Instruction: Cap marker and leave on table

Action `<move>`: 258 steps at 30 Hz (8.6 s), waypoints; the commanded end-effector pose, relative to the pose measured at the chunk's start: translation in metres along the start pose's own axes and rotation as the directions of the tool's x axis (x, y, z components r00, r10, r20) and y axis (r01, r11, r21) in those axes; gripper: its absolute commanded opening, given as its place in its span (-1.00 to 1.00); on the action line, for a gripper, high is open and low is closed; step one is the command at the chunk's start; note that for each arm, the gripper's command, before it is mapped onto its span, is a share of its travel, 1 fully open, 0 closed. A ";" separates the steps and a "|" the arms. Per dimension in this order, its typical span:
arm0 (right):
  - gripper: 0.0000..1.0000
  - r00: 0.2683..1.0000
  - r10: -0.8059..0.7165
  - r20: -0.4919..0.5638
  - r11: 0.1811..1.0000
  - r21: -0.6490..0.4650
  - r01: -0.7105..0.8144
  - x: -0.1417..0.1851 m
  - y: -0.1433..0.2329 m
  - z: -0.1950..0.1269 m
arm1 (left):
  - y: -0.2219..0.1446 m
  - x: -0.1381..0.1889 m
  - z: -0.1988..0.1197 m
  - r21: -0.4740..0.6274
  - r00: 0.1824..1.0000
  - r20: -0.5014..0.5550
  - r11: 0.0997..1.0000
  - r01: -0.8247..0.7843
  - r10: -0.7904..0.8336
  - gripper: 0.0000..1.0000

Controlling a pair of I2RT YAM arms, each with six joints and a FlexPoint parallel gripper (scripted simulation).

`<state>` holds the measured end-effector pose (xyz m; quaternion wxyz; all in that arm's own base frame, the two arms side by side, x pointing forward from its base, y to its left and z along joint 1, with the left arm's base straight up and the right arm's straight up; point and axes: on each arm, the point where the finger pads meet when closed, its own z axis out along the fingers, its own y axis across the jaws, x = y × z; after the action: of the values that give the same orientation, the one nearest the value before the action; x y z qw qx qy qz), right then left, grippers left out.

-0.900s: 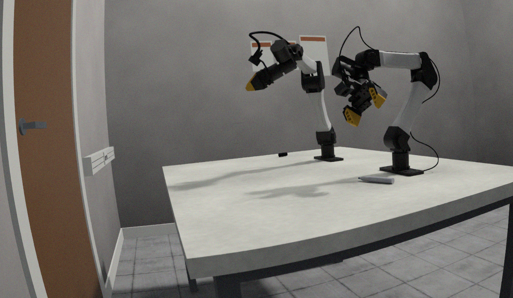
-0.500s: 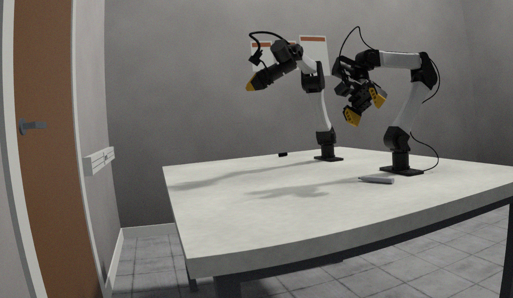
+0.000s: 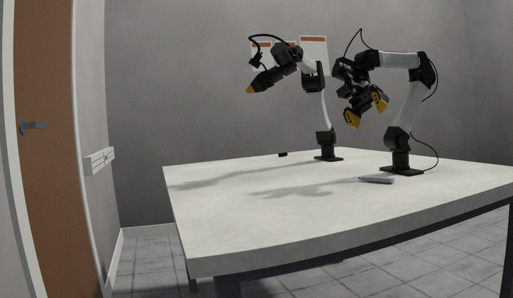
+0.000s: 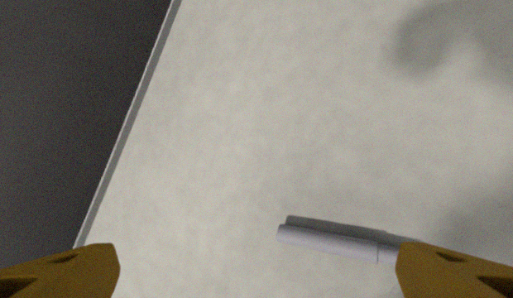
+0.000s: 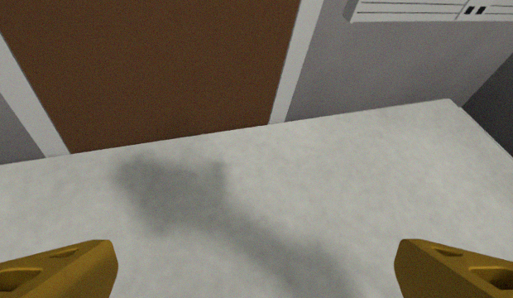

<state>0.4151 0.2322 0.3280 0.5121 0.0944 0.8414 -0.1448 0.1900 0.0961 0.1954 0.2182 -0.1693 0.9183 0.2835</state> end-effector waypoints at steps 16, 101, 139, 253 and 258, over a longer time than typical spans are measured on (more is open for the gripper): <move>1.00 0.856 0.513 -0.063 0.856 0.110 -0.505 0.049 -0.094 0.003 | -0.003 0.036 0.046 0.007 0.605 -0.554 0.724 0.690 -0.571 1.00; 0.28 -0.737 0.403 0.542 -0.866 0.486 -0.116 0.382 -0.585 0.067 | 0.006 0.102 0.136 -0.492 -0.369 -0.739 0.078 0.867 -0.563 0.27; 0.28 0.061 0.460 0.886 -0.884 0.464 -0.062 0.375 -0.575 0.081 | -0.008 0.111 0.138 -0.513 -0.387 -0.749 0.101 0.852 -0.538 0.27; -0.86 0.775 -0.183 -0.605 0.925 -0.372 -0.071 0.196 -0.105 0.108 | -0.273 -0.117 -0.001 0.651 0.657 -0.749 -0.092 0.754 0.089 -0.84; -0.86 0.790 -0.436 -0.430 0.780 -0.618 0.094 0.200 -0.055 0.069 | -0.294 -0.131 -0.010 0.713 0.726 -0.675 -0.136 0.688 0.131 -0.84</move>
<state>0.3659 0.1316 0.1111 0.1881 -0.0439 0.9803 0.0411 0.3982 -0.1065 0.1130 0.0095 -0.2976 0.7729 -0.5603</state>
